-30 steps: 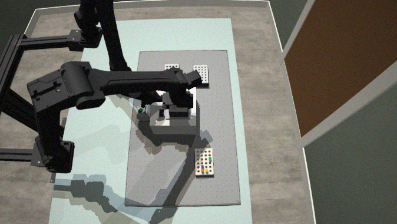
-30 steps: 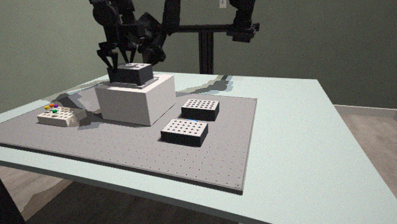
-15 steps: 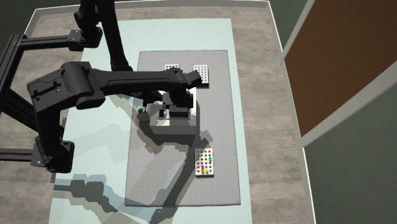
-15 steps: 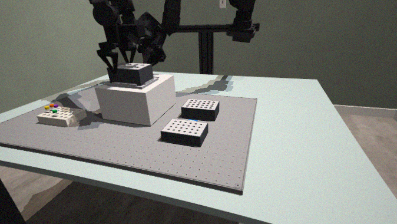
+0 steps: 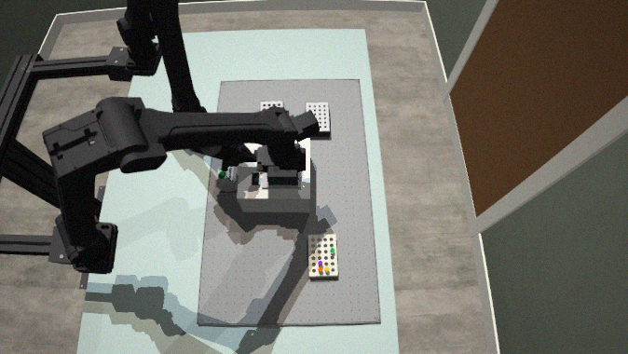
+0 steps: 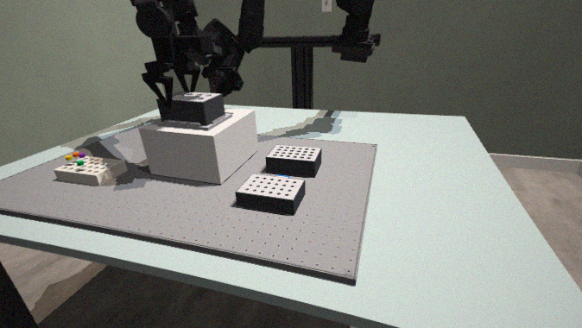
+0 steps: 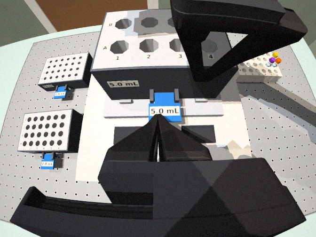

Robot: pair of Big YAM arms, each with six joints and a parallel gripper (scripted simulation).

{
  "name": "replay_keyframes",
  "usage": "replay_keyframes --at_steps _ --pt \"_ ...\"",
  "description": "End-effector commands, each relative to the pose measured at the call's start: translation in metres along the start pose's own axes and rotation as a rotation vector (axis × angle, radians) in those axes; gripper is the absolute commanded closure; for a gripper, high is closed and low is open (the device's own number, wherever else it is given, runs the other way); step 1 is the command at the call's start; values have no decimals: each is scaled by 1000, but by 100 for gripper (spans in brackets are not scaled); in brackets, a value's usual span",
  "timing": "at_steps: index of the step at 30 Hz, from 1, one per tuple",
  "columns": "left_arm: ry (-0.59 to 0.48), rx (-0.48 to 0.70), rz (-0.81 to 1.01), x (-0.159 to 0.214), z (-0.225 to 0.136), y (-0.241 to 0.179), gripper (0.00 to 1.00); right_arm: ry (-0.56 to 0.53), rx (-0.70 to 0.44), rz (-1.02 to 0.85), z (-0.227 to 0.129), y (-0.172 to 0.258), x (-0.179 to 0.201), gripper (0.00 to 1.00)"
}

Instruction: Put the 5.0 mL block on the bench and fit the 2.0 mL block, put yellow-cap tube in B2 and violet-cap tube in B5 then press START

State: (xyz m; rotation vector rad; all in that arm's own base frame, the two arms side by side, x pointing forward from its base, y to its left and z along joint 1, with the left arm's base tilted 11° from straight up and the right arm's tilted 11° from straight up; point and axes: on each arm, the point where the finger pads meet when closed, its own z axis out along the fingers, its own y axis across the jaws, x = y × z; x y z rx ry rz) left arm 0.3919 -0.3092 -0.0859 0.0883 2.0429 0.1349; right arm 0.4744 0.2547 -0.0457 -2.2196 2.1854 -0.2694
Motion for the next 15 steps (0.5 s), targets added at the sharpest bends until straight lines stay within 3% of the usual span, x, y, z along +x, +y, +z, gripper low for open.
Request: replay_keyframes --at_steps 1,15 --pt "-22 2 -41 -16 7 -5 100 -32 55 8 -25 -19 -2 100" --pt "-54 -22 -72 -41 16 3 100 -32 55 8 -25 -19 -2 100"
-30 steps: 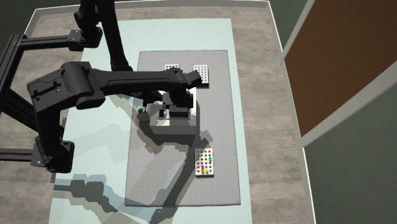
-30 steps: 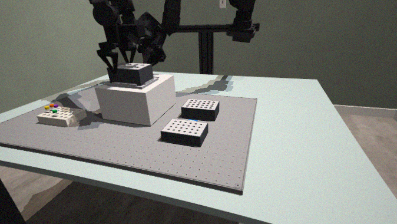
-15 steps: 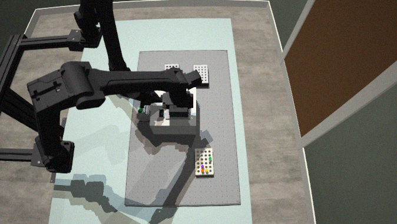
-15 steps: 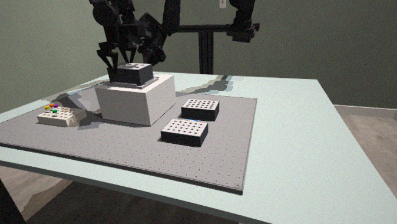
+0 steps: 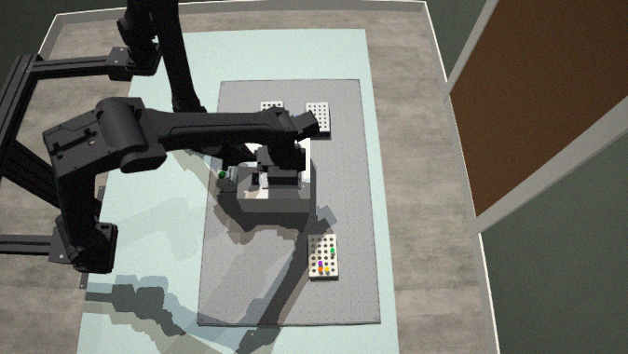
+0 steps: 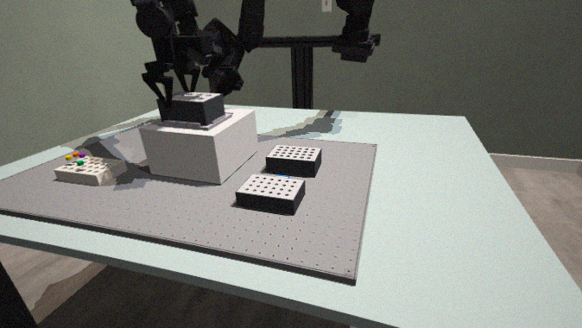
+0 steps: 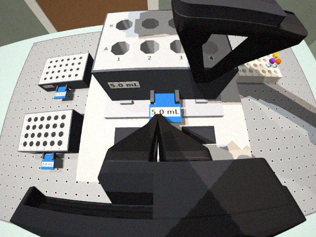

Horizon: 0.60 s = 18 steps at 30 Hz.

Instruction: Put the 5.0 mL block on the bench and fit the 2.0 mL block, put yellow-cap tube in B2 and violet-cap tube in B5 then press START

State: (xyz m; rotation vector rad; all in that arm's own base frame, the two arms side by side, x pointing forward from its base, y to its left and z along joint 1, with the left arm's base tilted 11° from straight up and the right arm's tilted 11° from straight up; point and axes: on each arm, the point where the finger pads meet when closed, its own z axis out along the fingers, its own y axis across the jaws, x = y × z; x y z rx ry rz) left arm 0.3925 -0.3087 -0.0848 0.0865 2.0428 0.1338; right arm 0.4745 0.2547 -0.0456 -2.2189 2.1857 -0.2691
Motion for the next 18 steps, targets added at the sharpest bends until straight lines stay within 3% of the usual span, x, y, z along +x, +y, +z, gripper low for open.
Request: replay_keyframes --at_steps 1,7,18 --pt "-55 -22 -73 -41 16 2 100 -32 55 7 -25 -19 -2 100" --pt "-59 -24 -80 -45 19 2 100 -32 55 7 -25 -19 -2 100" --pt "-3 -11 11 -2 3 1 100 -32 55 7 -25 -19 -2 100"
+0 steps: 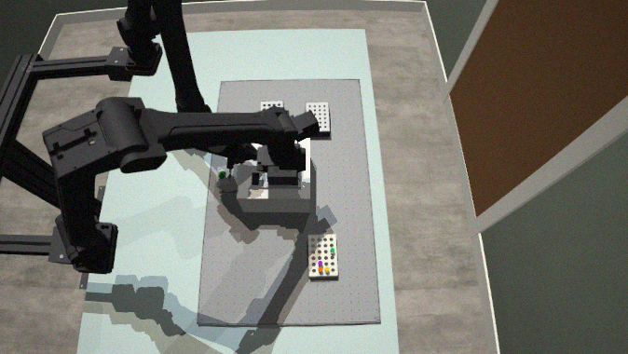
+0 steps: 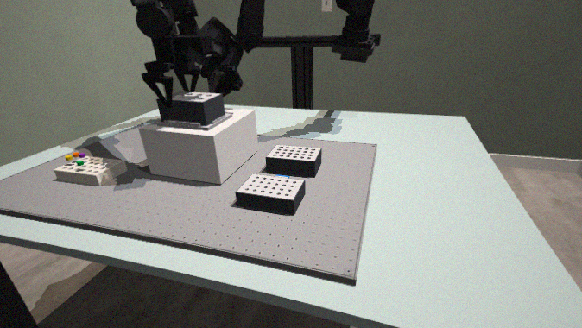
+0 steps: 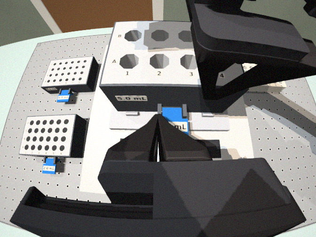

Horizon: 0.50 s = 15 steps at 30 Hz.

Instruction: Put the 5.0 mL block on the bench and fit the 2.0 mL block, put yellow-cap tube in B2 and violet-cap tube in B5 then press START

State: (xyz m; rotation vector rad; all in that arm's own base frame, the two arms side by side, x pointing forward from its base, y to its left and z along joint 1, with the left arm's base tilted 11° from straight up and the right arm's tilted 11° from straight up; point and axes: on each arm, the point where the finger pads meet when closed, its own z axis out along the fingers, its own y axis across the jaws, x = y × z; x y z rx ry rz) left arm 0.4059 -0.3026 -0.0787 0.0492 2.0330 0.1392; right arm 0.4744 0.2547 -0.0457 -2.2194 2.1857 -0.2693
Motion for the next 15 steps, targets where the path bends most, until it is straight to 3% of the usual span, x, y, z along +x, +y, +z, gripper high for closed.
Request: replay_keyframes --at_steps 1,15 --pt "9 10 39 12 -9 -6 100 -32 55 8 -25 -19 -2 100" --pt "10 36 13 13 -8 -19 100 -32 55 8 -25 -19 -2 100"
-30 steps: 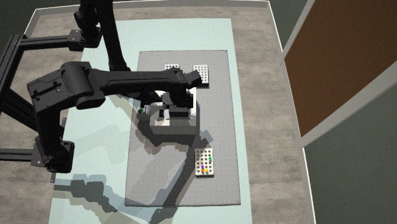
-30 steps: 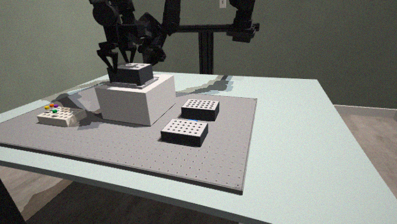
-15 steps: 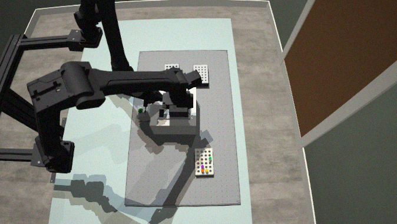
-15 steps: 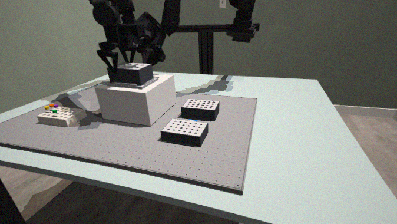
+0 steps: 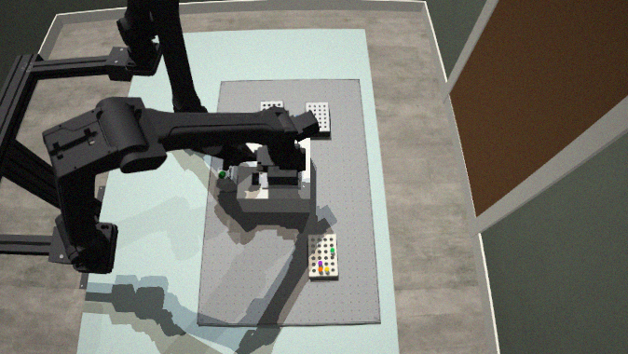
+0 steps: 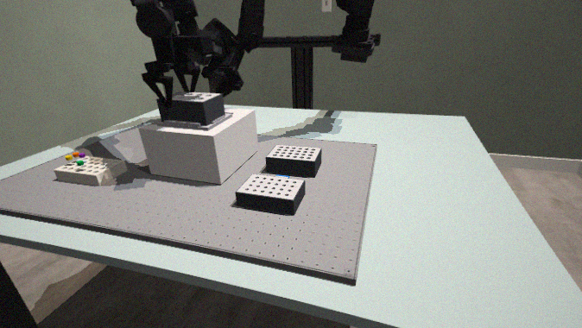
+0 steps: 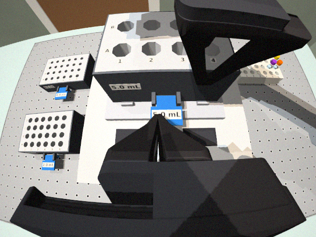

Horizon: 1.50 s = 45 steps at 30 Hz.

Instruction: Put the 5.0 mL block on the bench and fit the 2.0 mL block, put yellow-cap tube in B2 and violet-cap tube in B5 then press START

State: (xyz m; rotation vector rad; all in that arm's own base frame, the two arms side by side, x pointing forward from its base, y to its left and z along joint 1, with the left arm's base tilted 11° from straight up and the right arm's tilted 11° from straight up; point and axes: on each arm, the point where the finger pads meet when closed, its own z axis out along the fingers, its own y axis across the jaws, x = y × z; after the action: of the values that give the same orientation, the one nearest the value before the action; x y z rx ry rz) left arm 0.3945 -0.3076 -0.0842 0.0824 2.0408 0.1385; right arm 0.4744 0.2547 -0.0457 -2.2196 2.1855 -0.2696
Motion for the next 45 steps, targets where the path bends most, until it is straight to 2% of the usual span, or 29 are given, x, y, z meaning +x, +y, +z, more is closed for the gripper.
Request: replay_keyframes --at_steps 1,45 --pt "2 20 -12 3 0 -13 100 -32 55 8 -25 -19 -2 100" --pt "-15 9 -44 -5 8 -10 100 -32 55 8 -25 -19 -2 100"
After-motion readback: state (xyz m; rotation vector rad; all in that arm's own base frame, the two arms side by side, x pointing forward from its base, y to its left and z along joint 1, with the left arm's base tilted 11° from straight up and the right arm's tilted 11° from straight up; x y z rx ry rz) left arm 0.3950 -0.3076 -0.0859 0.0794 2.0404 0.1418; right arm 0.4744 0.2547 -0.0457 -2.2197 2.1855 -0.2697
